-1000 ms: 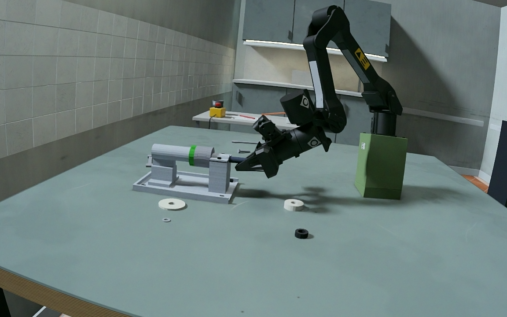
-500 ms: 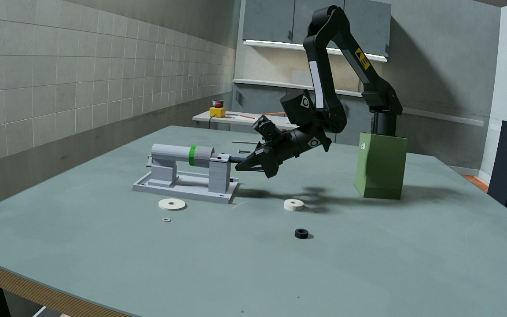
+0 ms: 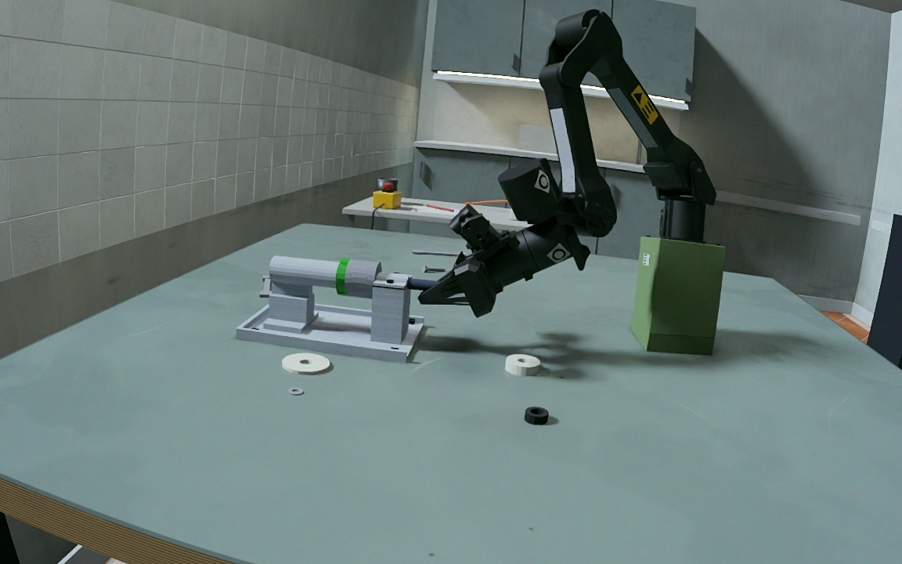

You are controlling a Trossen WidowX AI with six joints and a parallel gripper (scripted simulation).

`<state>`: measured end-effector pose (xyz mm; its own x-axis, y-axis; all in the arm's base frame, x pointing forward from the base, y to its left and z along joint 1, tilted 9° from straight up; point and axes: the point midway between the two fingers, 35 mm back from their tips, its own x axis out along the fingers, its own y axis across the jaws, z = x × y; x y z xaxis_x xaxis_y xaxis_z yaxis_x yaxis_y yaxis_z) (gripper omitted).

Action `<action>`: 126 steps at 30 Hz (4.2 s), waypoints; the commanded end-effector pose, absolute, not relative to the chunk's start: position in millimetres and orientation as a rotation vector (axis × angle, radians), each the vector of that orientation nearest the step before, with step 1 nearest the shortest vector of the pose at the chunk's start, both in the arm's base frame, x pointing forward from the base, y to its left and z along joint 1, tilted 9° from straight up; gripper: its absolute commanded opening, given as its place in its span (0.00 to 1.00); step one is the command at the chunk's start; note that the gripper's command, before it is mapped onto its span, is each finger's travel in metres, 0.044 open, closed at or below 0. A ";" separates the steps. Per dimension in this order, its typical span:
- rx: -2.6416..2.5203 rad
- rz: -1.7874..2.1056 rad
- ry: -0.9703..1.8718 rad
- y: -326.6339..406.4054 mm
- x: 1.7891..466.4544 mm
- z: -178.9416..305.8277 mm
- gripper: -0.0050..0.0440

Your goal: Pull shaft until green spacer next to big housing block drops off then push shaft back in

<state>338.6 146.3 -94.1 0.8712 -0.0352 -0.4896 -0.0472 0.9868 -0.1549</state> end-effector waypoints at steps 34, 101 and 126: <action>-0.154 -0.001 0.504 146.8 326.3 -91.6 0.00; -0.148 0.002 0.495 148.2 324.0 -87.5 0.00; -0.148 0.002 0.495 148.3 324.0 -87.2 0.00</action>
